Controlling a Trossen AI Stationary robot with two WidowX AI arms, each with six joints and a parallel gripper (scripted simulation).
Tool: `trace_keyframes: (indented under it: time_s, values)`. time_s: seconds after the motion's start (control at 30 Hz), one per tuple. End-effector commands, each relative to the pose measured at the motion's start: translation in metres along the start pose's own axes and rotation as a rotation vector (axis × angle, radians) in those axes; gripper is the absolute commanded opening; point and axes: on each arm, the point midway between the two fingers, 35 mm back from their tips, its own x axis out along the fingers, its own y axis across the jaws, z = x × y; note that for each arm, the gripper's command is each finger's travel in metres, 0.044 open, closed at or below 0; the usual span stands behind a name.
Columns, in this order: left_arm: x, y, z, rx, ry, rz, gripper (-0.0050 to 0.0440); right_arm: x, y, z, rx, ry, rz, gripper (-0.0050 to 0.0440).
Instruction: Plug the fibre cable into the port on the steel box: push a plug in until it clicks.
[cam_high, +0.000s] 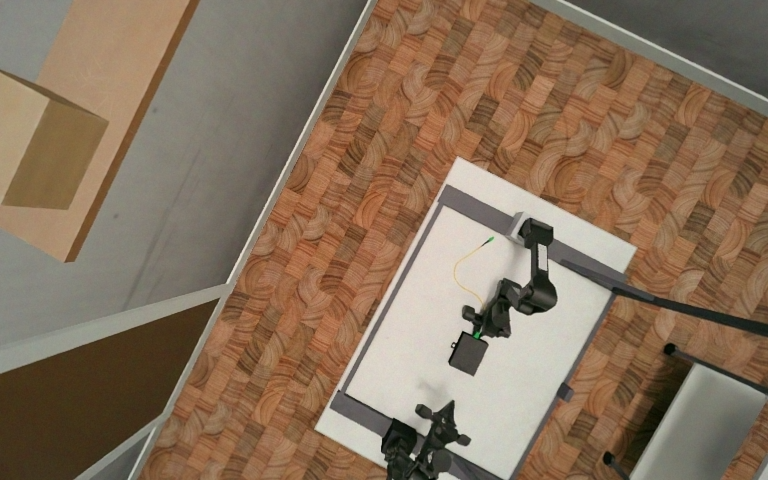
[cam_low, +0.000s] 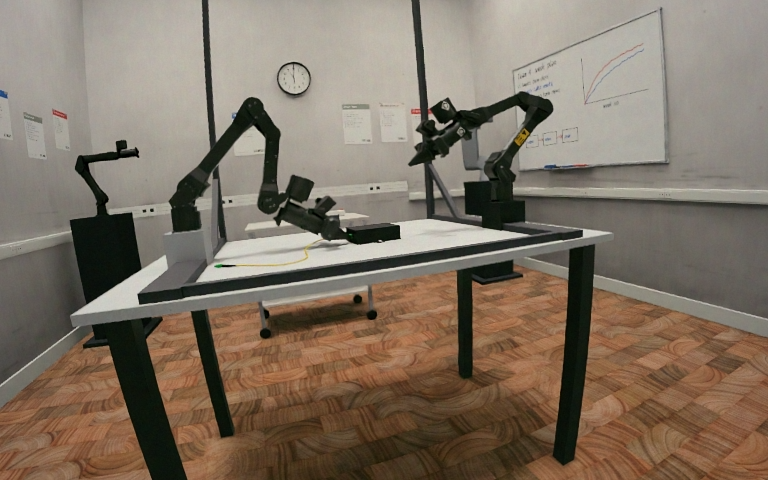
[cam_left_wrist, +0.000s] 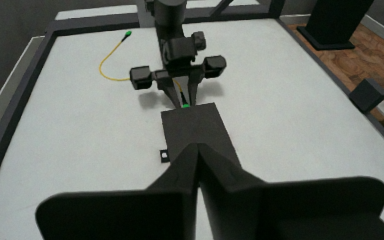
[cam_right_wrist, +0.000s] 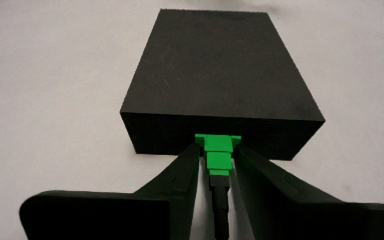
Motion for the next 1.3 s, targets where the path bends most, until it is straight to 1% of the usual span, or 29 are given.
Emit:
trace_keyframes:
  time_s: [0.0,0.07,0.3,0.4,0.53,0.6,0.73,0.77,0.9,0.93,1.27]
  values:
    - [-0.002,0.000,0.005,-0.002,-0.013,0.000,-0.0050,-0.003,0.000,0.009,-0.002,-0.025,0.001,0.0116]
    - [-0.002,0.000,0.005,-0.002,-0.013,0.000,-0.0050,-0.006,0.000,0.012,-0.002,-0.033,0.001,0.0116]
    - [-0.002,0.000,0.005,-0.002,-0.013,0.000,-0.0050,-0.020,0.001,0.011,-0.001,-0.031,0.001,0.0116]
    - [-0.002,0.000,0.005,-0.002,-0.013,0.000,-0.0050,-0.031,0.001,0.011,-0.001,-0.031,0.001,0.0116]
    - [-0.002,0.000,0.005,-0.002,-0.013,0.000,-0.0050,-0.035,0.001,0.008,-0.001,-0.030,0.000,0.0212]
    - [-0.002,0.000,0.005,-0.002,-0.013,0.000,-0.0050,-0.035,0.001,0.008,-0.001,-0.030,0.000,0.0212]
    - [-0.002,0.000,0.005,-0.002,-0.013,0.000,-0.0050,-0.050,0.001,-0.009,0.001,-0.009,-0.001,0.0308]
    - [-0.002,0.000,0.005,-0.002,-0.013,0.000,-0.0050,-0.055,0.001,-0.004,0.004,-0.021,-0.002,0.0332]
    - [-0.002,0.000,0.005,-0.002,-0.013,0.000,-0.0050,-0.060,0.002,-0.007,0.008,0.000,-0.008,0.0428]
    - [-0.002,0.000,0.005,-0.002,-0.013,0.000,-0.0050,-0.060,0.002,-0.008,0.008,0.000,-0.009,0.0440]
    - [-0.002,0.000,0.005,-0.002,-0.013,0.000,-0.0050,-0.058,0.001,-0.010,0.005,0.006,-0.008,0.0440]
